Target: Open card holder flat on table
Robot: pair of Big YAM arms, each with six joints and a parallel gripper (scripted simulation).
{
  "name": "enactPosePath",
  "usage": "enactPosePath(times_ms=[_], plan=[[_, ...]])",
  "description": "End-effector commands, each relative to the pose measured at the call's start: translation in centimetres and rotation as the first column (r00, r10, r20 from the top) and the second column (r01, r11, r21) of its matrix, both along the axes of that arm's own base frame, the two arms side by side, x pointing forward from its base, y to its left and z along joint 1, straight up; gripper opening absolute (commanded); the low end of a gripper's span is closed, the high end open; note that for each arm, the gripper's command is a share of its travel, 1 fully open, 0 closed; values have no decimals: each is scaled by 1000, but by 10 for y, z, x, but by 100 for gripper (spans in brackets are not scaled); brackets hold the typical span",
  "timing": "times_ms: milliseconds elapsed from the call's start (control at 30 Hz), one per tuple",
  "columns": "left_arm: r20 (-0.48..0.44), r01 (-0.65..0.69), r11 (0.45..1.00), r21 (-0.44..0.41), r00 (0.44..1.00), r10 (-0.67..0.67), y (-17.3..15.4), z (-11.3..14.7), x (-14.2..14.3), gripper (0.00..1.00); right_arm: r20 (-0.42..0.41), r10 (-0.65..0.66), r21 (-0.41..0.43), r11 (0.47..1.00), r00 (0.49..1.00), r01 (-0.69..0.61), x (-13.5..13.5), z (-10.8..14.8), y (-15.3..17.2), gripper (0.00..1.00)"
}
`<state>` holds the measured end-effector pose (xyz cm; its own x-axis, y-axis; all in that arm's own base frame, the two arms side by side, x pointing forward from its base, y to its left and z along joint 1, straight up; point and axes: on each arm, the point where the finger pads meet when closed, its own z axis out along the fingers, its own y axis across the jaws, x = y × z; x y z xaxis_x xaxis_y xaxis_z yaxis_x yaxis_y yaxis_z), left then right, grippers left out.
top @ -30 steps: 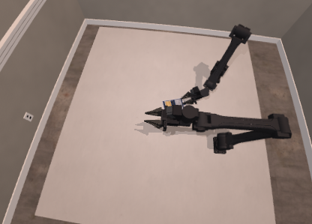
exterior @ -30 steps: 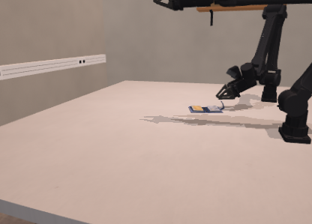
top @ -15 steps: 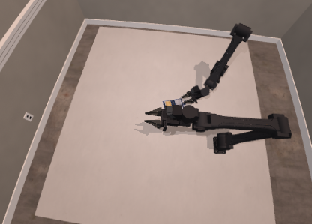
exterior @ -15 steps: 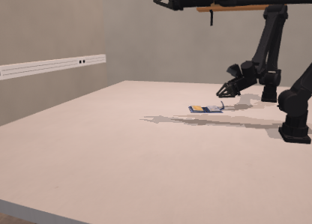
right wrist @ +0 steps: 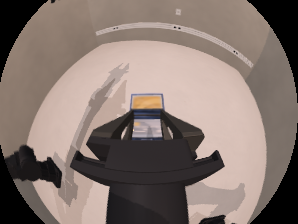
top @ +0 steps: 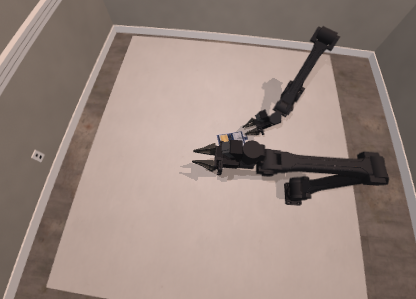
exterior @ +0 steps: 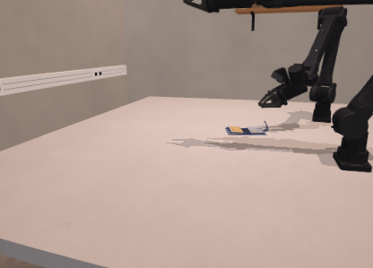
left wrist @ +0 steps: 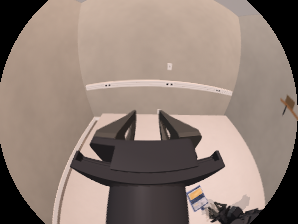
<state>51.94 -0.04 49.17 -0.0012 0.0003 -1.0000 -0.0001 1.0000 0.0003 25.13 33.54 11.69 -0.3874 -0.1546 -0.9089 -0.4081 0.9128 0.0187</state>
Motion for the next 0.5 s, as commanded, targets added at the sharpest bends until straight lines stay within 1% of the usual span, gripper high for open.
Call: enactPosePath(times_ms=[0, 133, 200, 233, 367, 467], plan=[[-1, 8, 1000, -8, 1000, -8, -5, 1, -2, 36, 17, -20, 17, 1000, 1000, 20, 24, 22, 17, 43], [-1, 8, 1000, -8, 1000, -8, -5, 1, -2, 36, 26, -45, 29, 999, 999, 45, 50, 39, 13, 43], [-1, 8, 1000, -8, 1000, -8, -5, 1, -2, 36, 26, -45, 29, 999, 999, 45, 50, 39, 13, 43], [-1, 8, 1000, -8, 1000, -8, -5, 1, -2, 36, 39, -54, 52, 997, 998, 52, 58, 52, 11, 43], [-1, 8, 1000, -8, 1000, -8, -5, 1, -2, 36, 56, -95, 74, 993, 994, 91, 99, 83, -2, 43], [-1, 8, 1000, -8, 1000, -8, -5, 1, -2, 36, 63, -118, 73, 991, 991, 113, 130, 99, -16, 43]])
